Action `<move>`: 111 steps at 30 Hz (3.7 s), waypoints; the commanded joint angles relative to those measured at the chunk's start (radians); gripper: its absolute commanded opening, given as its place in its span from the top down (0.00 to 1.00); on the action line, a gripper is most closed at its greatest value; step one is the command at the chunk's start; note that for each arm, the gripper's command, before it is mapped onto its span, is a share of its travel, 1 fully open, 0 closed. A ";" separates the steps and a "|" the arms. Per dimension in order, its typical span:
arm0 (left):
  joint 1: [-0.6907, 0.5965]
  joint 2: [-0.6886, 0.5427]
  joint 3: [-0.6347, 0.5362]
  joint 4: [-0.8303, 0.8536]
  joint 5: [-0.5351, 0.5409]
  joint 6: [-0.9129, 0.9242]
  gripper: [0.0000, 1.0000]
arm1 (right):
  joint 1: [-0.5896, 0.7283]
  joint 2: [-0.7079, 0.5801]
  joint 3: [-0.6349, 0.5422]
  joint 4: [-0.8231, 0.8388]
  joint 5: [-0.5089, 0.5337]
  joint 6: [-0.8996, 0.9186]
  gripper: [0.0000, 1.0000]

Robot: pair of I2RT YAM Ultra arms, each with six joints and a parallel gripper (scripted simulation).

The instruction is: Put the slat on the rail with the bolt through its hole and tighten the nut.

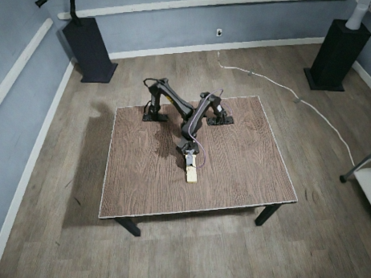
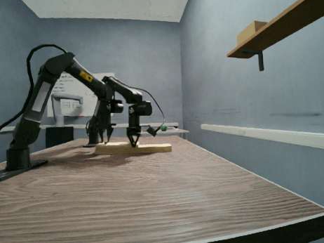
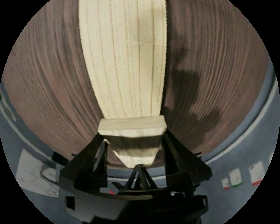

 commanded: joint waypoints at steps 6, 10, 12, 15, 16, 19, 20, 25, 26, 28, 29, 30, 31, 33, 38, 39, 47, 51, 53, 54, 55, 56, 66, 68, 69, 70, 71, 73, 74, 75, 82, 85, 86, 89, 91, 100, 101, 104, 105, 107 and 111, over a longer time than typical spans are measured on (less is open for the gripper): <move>0.000 -0.008 0.006 0.000 0.000 0.000 0.28 | 0.000 -0.006 0.004 0.001 0.000 0.000 0.83; 0.000 -0.008 0.006 0.000 0.000 0.000 0.28 | 0.000 -0.006 0.004 0.001 0.000 0.000 0.86; 0.000 -0.008 0.006 0.000 0.000 0.000 0.28 | 0.000 -0.006 0.004 0.001 0.000 0.000 0.88; 0.000 -0.008 0.006 0.000 0.000 0.000 0.28 | 0.000 -0.006 0.004 0.001 0.000 0.000 0.88; 0.000 -0.008 0.006 0.000 0.000 0.000 0.28 | 0.000 -0.006 0.004 0.001 0.000 0.000 0.88; 0.000 -0.008 0.006 0.000 0.000 0.000 0.28 | 0.000 -0.006 0.004 0.001 0.000 0.000 0.88; 0.000 -0.008 0.006 0.000 0.000 0.000 0.28 | 0.000 -0.006 0.004 0.001 0.000 0.000 0.88; 0.000 -0.008 0.006 0.000 0.000 0.000 0.28 | 0.000 -0.006 0.004 0.001 0.000 0.000 0.88; 0.000 -0.008 0.006 0.000 0.000 0.000 0.28 | 0.000 -0.006 0.004 0.001 0.000 0.000 0.88; 0.000 -0.008 0.006 0.000 0.000 0.000 0.28 | 0.000 -0.006 0.004 0.001 0.000 0.000 0.88; 0.000 -0.008 0.006 0.000 0.000 0.000 0.28 | 0.000 -0.006 0.004 0.001 0.000 0.000 0.88; 0.000 -0.008 0.006 0.000 0.000 0.000 0.28 | 0.000 -0.006 0.004 0.001 0.000 0.000 0.88; 0.000 -0.008 0.006 0.000 0.000 0.000 0.28 | 0.000 -0.006 0.004 0.001 0.000 0.000 0.88; 0.000 -0.008 0.006 0.000 0.000 0.000 0.28 | 0.000 -0.006 0.004 0.001 0.000 0.000 0.88; 0.000 -0.008 0.006 0.000 0.000 0.000 0.28 | 0.000 -0.006 0.004 0.001 -0.001 0.058 0.88; 0.000 -0.008 0.006 0.000 0.000 0.000 0.28 | -0.001 -0.006 0.004 0.001 -0.001 0.096 0.88; 0.000 -0.008 0.006 0.000 0.000 0.000 0.28 | -0.003 -0.007 0.004 0.002 -0.005 0.326 0.88; 0.000 -0.008 0.006 0.000 0.000 0.000 0.28 | -0.004 -0.007 0.003 0.002 -0.008 0.480 0.88; 0.000 -0.008 0.006 0.000 0.000 0.000 0.28 | -0.005 -0.007 0.003 0.002 -0.008 0.558 0.88; 0.000 -0.008 0.006 0.000 0.000 0.000 0.28 | -0.005 -0.007 0.003 0.002 -0.009 0.597 0.88; 0.000 -0.008 0.006 0.000 0.000 0.000 0.28 | -0.005 -0.007 0.003 0.002 -0.009 0.636 0.88; 0.000 -0.008 0.006 0.000 0.000 0.000 0.28 | -0.005 -0.007 0.003 0.002 -0.009 0.675 0.88; 0.000 -0.008 0.006 0.000 0.000 0.000 0.28 | -0.005 -0.007 0.002 0.003 -0.010 0.996 0.88; 0.000 -0.008 0.006 0.000 0.000 0.000 0.28 | -0.006 -0.007 0.002 0.003 -0.010 1.075 0.88; 0.000 -0.008 0.006 0.000 0.000 0.000 0.28 | -0.006 -0.007 0.002 0.003 -0.011 1.114 0.88; 0.000 -0.008 0.006 0.000 0.000 0.000 0.28 | -0.006 -0.007 0.002 0.003 -0.011 1.154 0.88; 0.000 -0.008 0.006 0.000 0.000 0.000 0.28 | -0.006 -0.007 0.002 0.004 -0.011 1.193 0.88; 0.000 -0.008 0.006 0.000 0.000 0.000 0.28 | -0.006 -0.007 0.002 0.004 -0.012 1.272 0.88; 0.000 -0.008 0.006 0.000 0.000 0.000 0.28 | -0.006 -0.007 0.002 0.004 -0.012 1.312 0.88; 0.000 -0.008 0.006 0.000 0.000 0.000 0.28 | -0.006 -0.007 0.002 0.004 -0.012 1.351 0.88; 0.000 -0.008 0.006 0.000 0.000 0.000 0.28 | -0.006 -0.008 0.001 0.004 -0.011 1.555 0.88; 0.000 -0.008 0.006 0.000 0.000 0.000 0.28 | -0.007 -0.008 0.001 0.005 -0.012 1.672 0.88; 0.000 -0.008 0.006 0.000 0.000 0.000 0.28 | -0.007 -0.008 0.001 0.005 -0.013 1.712 0.88; 0.000 -0.008 0.006 0.000 0.000 0.000 0.28 | -0.007 -0.008 0.001 0.005 -0.014 1.830 0.88; 0.000 -0.008 0.006 0.000 0.000 0.000 0.28 | -0.007 -0.008 0.001 0.005 -0.014 1.909 0.88; 0.000 -0.008 0.006 0.000 0.000 0.000 0.28 | -0.007 -0.008 0.000 0.006 -0.014 2.192 0.88; 0.000 -0.008 0.006 0.000 0.000 0.000 0.28 | -0.007 -0.008 0.000 0.006 -0.014 2.231 0.88; 0.000 -0.008 0.006 0.000 0.000 0.000 0.28 | -0.008 -0.008 0.000 0.006 -0.015 2.349 0.88; 0.000 -0.008 0.006 0.000 0.000 0.000 0.28 | -0.008 -0.008 0.000 0.006 -0.015 2.388 0.88; 0.000 -0.008 0.006 0.000 0.000 0.000 0.28 | -0.008 -0.008 -0.001 0.006 -0.016 2.468 0.88; 0.000 -0.008 0.006 0.000 0.000 0.000 0.28 | -0.009 -0.009 -0.001 0.007 -0.016 2.547 0.88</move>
